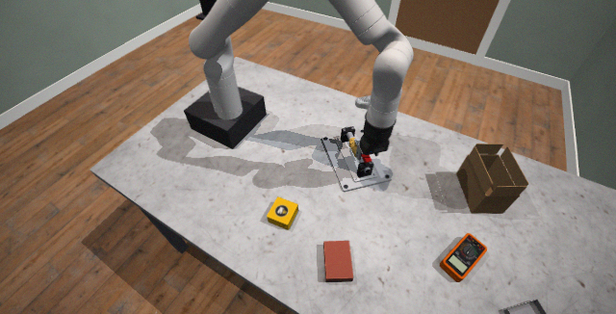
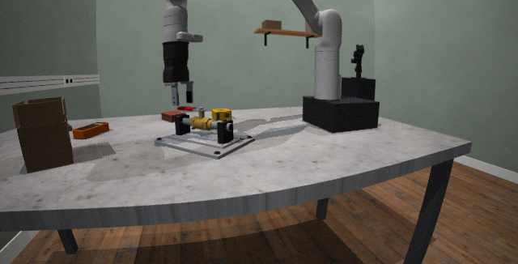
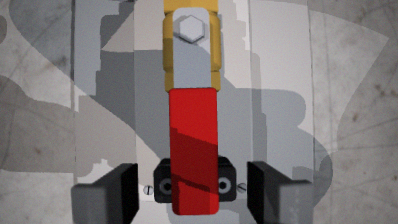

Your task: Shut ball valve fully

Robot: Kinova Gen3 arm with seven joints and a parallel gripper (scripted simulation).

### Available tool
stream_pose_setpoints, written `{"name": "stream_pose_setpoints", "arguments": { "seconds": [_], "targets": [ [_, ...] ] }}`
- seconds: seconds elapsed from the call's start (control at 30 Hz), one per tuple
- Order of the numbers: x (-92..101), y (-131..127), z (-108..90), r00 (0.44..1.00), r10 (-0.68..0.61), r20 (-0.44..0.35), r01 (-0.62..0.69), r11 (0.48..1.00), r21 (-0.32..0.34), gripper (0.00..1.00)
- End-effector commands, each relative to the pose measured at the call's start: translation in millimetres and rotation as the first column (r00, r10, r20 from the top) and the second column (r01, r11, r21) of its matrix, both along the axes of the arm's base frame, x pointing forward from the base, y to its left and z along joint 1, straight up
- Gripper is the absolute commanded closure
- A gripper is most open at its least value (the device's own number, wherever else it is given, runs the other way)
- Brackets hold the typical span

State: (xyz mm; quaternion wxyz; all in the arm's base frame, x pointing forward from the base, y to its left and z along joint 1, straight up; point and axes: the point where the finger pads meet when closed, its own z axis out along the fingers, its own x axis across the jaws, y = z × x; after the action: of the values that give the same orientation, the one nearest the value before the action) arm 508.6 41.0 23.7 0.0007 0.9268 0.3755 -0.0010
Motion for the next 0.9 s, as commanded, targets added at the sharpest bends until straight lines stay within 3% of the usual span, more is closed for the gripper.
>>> {"name": "stream_pose_setpoints", "arguments": {
  "seconds": [0.0, 0.87],
  "targets": [
    [2.8, 3, -0.5, 1.000, 0.004, 0.007, -0.004, 1.000, 0.003, 0.00],
    [1.4, 3, -12.6, 1.000, 0.004, 0.005, -0.004, 1.000, 0.003, 0.00]
  ]
}}
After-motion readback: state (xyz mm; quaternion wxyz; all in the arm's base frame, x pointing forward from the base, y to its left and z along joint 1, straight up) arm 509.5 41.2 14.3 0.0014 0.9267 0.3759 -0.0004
